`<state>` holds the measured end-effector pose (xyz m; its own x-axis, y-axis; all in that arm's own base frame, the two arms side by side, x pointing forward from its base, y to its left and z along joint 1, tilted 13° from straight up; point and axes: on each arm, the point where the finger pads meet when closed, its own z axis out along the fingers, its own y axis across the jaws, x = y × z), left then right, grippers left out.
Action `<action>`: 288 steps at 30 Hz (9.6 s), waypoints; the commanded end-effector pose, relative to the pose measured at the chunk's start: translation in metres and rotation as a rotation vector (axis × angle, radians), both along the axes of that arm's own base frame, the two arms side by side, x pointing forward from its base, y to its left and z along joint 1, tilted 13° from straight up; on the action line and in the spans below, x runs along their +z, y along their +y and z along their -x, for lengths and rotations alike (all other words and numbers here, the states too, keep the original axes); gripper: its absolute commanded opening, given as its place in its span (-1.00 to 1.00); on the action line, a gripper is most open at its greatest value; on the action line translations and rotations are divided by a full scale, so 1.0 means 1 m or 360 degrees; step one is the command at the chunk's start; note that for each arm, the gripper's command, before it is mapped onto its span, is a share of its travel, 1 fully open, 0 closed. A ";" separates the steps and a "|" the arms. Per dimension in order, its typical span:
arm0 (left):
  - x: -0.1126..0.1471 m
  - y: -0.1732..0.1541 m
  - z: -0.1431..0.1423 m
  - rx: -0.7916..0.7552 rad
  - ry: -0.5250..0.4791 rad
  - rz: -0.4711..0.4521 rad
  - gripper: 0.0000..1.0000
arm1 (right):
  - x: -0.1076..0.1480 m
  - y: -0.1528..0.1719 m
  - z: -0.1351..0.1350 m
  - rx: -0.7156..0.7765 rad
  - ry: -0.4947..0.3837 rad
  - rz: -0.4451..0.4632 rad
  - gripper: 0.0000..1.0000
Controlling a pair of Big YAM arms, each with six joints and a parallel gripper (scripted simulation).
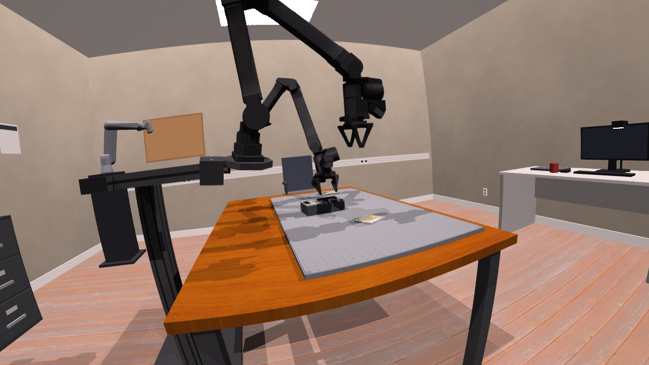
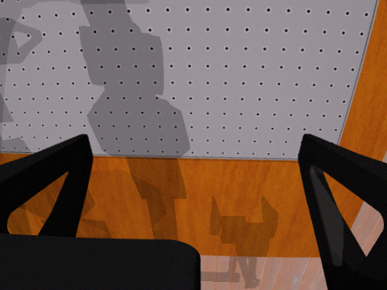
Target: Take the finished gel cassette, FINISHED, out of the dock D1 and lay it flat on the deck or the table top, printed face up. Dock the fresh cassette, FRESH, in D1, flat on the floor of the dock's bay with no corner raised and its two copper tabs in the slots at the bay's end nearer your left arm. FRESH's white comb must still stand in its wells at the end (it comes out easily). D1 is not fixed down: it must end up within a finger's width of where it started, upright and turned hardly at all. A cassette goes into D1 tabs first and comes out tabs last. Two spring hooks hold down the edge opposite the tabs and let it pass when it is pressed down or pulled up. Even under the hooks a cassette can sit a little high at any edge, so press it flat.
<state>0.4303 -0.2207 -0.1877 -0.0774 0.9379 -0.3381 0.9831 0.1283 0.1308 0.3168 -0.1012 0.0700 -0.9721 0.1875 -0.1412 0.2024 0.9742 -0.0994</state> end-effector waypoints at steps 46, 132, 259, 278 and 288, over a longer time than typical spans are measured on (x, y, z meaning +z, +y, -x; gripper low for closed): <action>0.035 -0.030 -0.004 -0.0012 0.0006 -0.0136 -1.00 | 0.017 -0.006 -0.019 0.0021 -0.0046 0.0009 1.00; 0.056 0.188 -0.032 0.1834 -0.0219 0.0053 -1.00 | 0.017 -0.006 -0.019 0.0021 -0.0046 0.0009 1.00; 0.051 0.349 0.034 0.2612 -0.0444 0.0246 -1.00 | 0.017 -0.006 -0.019 0.0021 -0.0046 0.0009 1.00; 0.043 0.352 0.030 0.2613 -0.0453 0.0252 -1.00 | 0.017 -0.006 -0.019 0.0021 -0.0046 0.0009 1.00; 0.042 0.352 0.030 0.2613 -0.0457 0.0253 -1.00 | 0.017 -0.006 -0.019 0.0021 -0.0046 0.0009 1.00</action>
